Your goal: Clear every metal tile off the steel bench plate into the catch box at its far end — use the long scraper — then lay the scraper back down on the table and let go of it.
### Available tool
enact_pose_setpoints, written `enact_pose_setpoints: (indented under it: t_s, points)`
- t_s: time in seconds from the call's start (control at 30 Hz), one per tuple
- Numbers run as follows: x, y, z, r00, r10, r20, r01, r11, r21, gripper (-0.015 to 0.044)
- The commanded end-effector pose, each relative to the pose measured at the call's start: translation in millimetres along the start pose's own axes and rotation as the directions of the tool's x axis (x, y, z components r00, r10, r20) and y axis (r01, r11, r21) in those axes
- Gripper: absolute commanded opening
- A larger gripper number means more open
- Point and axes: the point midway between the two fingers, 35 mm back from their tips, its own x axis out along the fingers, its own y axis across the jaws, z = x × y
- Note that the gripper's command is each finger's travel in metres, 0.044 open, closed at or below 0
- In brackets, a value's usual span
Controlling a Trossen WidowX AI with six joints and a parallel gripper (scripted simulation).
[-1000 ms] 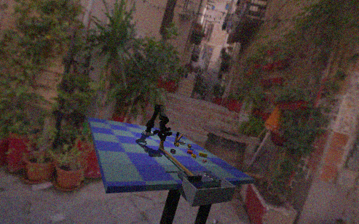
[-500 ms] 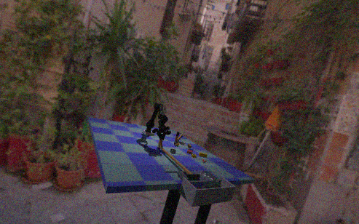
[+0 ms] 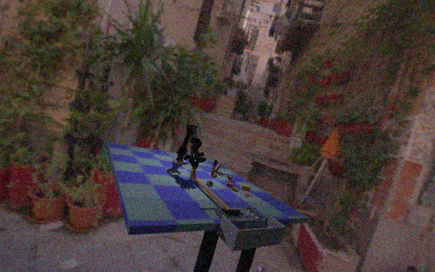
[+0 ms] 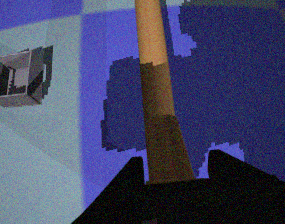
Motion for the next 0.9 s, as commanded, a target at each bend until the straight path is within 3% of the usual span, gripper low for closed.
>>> enact_pose_setpoints:
  t_s: [0.0,0.87]
  points:
    - [-10.5,-1.5,3.3,1.000,-0.002,0.028,0.002,1.000,-0.002,0.0000]
    - [-35.3,-3.3,-29.4,1.000,-0.003,0.028,0.003,1.000,-0.001,0.0000]
